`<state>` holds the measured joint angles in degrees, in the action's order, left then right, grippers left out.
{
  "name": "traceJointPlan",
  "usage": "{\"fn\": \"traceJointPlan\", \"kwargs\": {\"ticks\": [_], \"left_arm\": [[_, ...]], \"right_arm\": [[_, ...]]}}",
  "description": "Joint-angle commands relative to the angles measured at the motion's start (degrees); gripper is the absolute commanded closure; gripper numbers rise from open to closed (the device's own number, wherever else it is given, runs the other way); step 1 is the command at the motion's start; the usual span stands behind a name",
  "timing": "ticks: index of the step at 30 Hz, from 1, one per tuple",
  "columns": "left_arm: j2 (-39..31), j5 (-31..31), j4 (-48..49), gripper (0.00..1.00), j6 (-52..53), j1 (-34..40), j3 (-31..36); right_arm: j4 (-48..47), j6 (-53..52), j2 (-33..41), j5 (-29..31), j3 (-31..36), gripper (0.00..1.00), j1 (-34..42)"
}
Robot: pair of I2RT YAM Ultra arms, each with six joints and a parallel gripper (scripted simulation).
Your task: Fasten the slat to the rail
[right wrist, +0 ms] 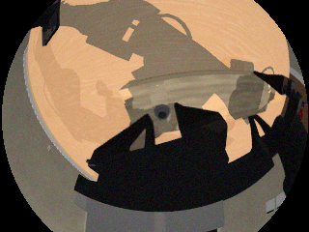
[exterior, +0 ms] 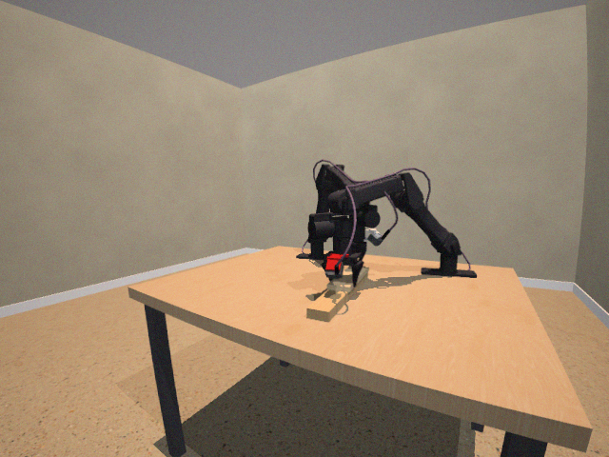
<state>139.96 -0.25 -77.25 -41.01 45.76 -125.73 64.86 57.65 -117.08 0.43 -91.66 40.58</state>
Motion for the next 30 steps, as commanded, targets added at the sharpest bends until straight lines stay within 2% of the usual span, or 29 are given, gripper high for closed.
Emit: {"fn": "traceJointPlan", "kwargs": {"ticks": [1, 30], "left_arm": [[-0.54, 0.02, 0.03, 0.28, 0.00, 0.00, -0.25], [-0.54, 0.02, 0.03, 0.28, 0.00, 0.00, -0.25]], "right_arm": [[0.82, 12.63, 1.10, 0.09, -0.90, 0.66, 0.29], [1.06, 13.98, 0.94, -0.43, -1.14, 0.66, 0.04]]}}
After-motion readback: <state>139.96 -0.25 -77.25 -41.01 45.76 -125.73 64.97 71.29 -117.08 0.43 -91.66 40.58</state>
